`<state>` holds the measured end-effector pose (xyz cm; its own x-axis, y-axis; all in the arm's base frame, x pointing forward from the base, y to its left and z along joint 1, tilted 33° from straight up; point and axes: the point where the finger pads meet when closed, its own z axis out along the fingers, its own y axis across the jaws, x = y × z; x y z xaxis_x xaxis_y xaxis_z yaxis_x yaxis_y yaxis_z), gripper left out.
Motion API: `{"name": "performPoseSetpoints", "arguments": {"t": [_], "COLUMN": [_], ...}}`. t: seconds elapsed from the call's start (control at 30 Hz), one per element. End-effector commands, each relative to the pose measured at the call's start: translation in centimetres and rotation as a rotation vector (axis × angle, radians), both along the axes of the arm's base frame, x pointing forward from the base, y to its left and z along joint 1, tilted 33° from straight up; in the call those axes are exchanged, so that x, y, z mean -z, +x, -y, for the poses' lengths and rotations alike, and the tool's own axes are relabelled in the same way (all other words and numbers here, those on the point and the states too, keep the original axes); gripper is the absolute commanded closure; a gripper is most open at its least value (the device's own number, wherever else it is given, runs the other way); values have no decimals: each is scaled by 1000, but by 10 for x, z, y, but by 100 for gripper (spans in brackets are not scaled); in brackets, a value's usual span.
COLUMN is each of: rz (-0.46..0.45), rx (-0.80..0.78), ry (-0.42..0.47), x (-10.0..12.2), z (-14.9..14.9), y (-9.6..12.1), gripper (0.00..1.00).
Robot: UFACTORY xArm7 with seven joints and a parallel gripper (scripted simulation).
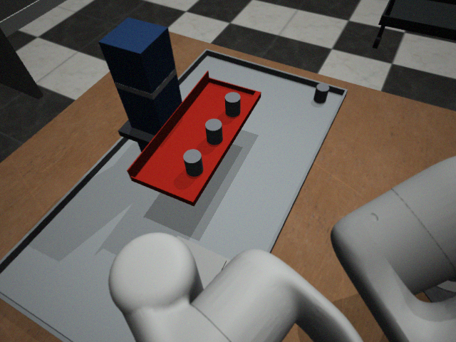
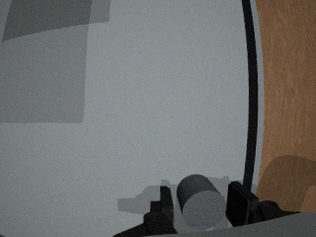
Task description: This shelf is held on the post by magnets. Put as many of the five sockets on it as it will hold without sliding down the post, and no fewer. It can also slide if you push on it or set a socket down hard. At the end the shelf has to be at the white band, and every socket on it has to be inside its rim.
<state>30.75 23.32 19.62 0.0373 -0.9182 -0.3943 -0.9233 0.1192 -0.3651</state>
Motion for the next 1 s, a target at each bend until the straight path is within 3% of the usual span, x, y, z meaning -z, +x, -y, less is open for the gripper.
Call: {"name": "performPoseSetpoints", "arguments": {"t": [0.0, 0.97], "rz": [2, 2], "rx": [0, 0], "ry": [2, 2], "x": [-5, -63], "z": [2, 28], "y": [-2, -28], "gripper": [48, 48]}}
